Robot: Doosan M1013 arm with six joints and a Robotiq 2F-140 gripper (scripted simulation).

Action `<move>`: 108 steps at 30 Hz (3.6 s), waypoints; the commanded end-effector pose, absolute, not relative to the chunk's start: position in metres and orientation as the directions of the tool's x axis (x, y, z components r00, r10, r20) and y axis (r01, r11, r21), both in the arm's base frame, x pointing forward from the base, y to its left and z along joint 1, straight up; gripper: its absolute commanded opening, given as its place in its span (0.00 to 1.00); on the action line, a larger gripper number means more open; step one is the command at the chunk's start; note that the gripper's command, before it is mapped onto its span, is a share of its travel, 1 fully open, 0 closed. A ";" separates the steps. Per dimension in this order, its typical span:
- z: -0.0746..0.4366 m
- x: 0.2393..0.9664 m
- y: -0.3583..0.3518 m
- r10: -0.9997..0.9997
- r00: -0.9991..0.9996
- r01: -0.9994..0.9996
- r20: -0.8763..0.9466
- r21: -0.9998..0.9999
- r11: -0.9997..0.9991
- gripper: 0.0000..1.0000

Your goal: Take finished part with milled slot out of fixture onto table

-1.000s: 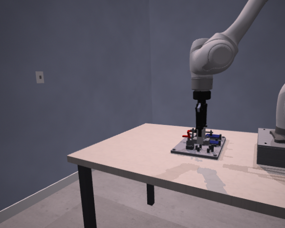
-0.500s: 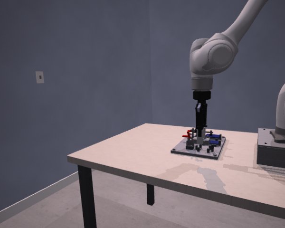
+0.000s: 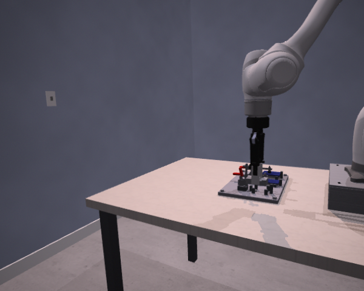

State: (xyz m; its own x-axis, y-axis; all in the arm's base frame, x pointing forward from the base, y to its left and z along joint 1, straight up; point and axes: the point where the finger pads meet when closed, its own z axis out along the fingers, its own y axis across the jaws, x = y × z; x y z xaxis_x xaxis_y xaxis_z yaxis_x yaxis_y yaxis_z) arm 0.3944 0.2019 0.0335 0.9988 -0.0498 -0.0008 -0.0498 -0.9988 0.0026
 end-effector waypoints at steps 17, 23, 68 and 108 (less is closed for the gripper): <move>0.003 0.394 0.202 -0.050 0.999 -0.050 -0.001 0.002 -0.999 0.00; -0.012 0.394 0.202 -0.050 0.999 -0.050 -0.001 0.002 -0.999 0.00; -0.047 0.394 0.202 -0.050 0.999 -0.050 -0.001 0.002 -0.999 0.00; -0.047 0.394 0.202 -0.050 0.999 -0.050 -0.001 0.002 -0.999 0.00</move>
